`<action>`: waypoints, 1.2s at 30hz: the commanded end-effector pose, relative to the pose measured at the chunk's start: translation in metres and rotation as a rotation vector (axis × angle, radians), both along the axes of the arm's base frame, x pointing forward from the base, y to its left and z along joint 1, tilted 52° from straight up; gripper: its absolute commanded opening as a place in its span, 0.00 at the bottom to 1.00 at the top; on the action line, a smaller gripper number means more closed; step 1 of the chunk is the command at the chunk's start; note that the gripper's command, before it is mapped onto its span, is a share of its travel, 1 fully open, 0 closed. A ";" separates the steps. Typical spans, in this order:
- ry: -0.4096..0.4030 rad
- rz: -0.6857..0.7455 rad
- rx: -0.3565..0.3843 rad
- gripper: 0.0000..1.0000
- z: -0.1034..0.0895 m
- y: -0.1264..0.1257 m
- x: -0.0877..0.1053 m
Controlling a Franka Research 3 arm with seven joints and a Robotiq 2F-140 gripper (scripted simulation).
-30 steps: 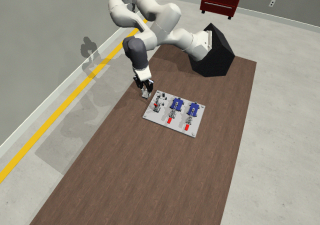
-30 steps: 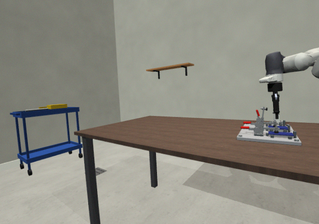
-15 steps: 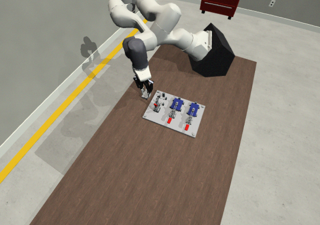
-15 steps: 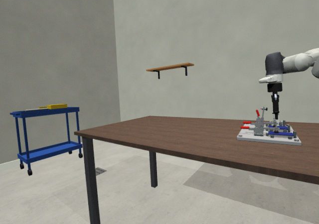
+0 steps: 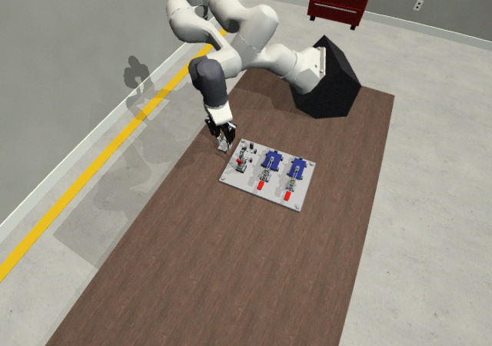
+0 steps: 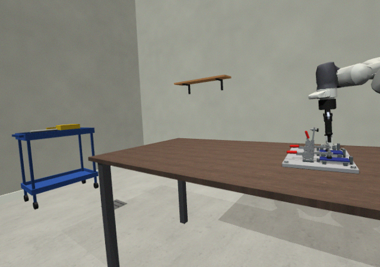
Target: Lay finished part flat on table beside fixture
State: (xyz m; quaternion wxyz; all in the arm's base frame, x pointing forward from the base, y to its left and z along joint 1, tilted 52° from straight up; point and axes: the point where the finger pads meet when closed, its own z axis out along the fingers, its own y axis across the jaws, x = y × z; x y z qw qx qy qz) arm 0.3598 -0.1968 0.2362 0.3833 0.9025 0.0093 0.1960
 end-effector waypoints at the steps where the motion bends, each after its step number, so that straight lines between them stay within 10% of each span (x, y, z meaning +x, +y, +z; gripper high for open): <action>1: -0.007 0.001 0.002 0.00 0.001 0.001 0.002; 36: -0.030 0.019 0.004 0.00 0.001 0.001 0.002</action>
